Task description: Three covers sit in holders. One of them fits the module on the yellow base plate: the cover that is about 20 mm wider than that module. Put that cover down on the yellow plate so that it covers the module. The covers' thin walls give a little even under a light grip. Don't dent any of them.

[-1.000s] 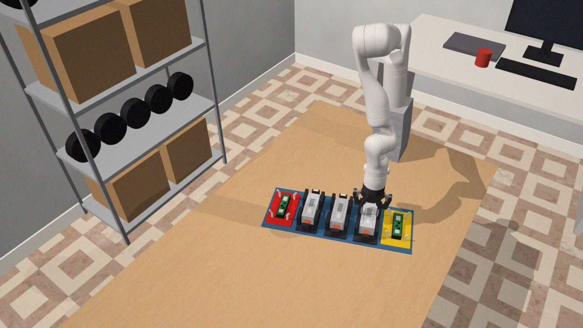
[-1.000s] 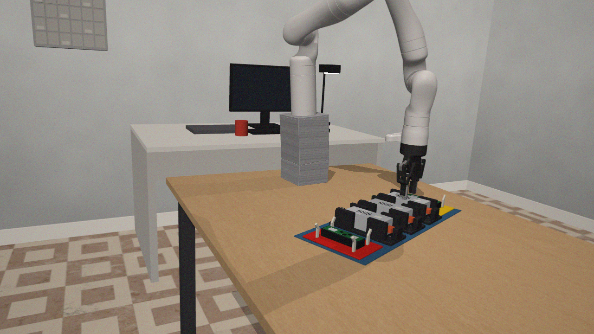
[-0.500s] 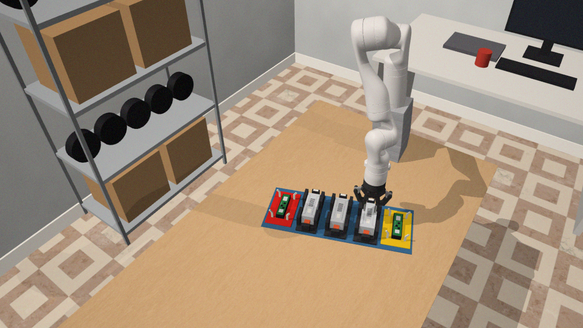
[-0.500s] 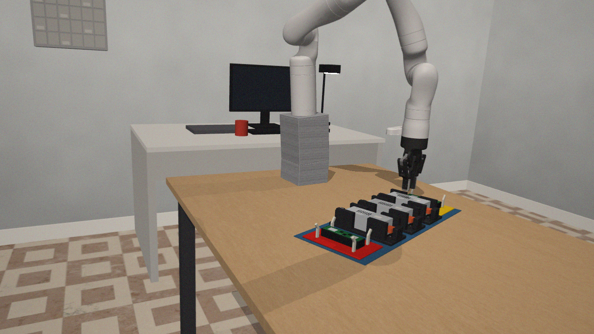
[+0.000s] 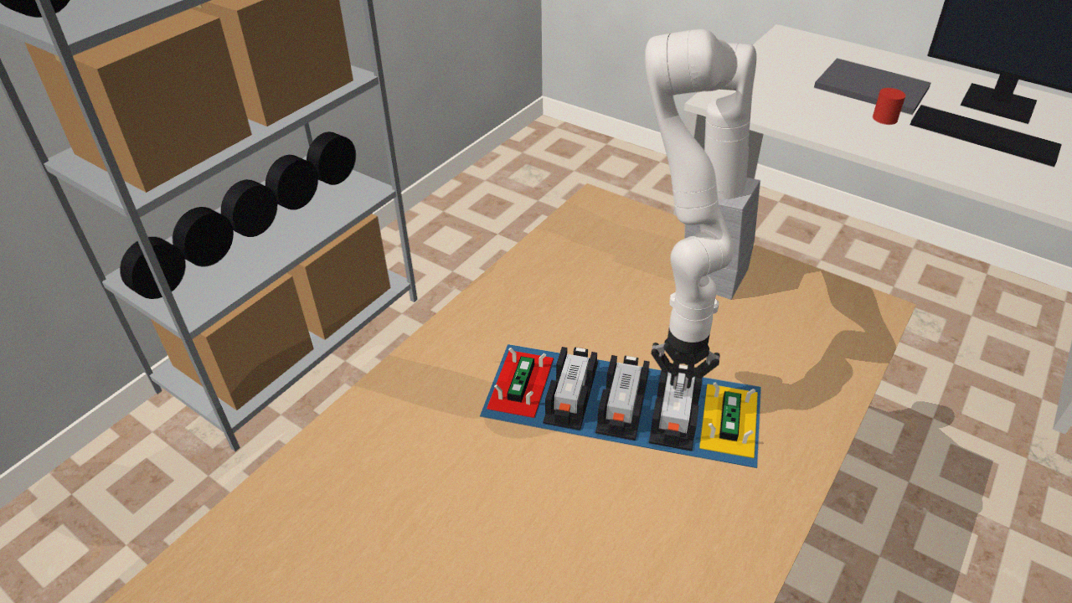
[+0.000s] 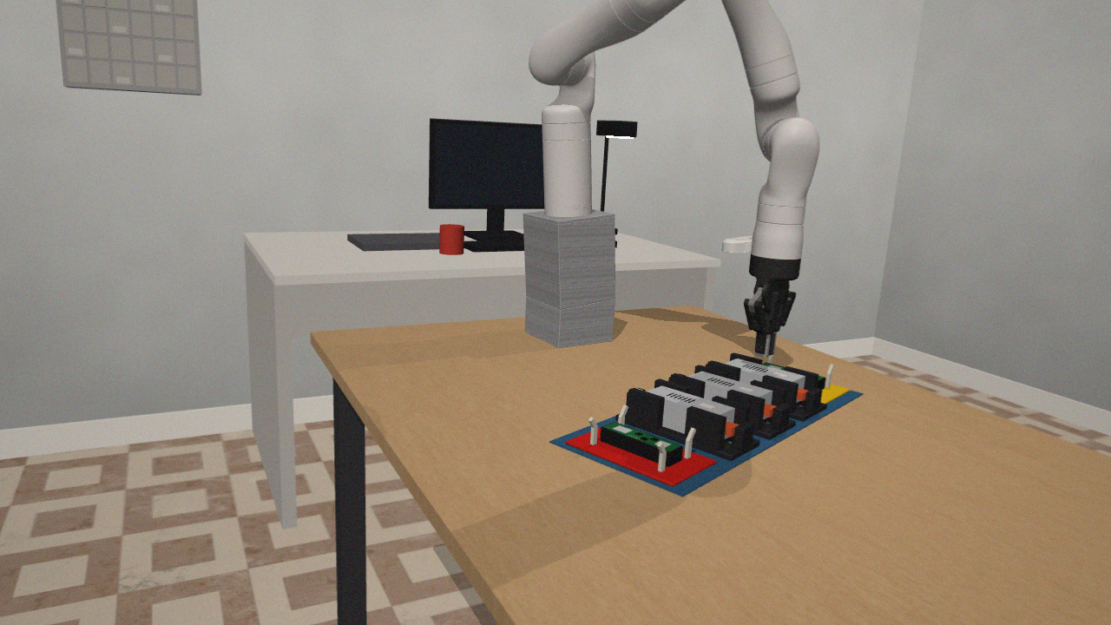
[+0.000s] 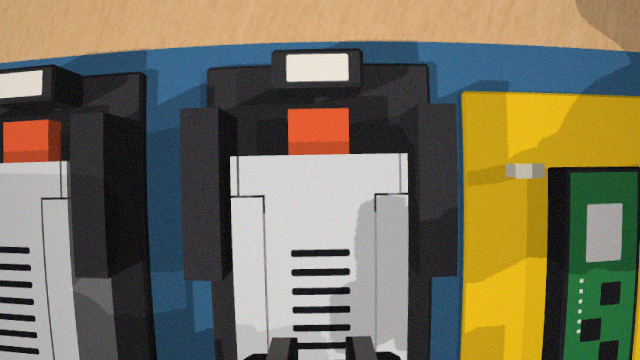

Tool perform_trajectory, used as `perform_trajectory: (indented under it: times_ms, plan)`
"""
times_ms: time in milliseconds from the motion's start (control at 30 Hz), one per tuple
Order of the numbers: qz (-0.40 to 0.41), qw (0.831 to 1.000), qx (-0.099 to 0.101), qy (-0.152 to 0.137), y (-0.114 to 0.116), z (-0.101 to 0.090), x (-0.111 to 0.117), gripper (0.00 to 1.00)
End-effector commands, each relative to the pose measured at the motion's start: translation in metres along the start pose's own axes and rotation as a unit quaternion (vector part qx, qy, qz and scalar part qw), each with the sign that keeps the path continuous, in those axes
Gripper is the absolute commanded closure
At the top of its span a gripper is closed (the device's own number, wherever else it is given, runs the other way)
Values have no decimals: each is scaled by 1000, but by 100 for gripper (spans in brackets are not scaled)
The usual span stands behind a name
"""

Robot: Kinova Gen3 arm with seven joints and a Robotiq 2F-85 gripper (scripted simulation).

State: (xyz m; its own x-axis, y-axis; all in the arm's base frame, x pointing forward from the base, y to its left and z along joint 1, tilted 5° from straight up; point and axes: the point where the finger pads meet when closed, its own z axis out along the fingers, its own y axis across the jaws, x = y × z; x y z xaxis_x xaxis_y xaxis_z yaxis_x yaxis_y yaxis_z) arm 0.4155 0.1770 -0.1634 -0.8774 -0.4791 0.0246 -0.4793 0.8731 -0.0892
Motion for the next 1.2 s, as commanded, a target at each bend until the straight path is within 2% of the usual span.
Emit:
perform_trajectory:
  times_ms: [0,1067,1100,1167]
  plan:
    - [0,1000,0,-1,0,-1,-1,100]
    - [0,1000,0,-1,0,-1,-1,100]
    - [0,1000,0,-1,0,-1,-1,0]
    - [0,1000,0,-1,0,-1,-1,0]
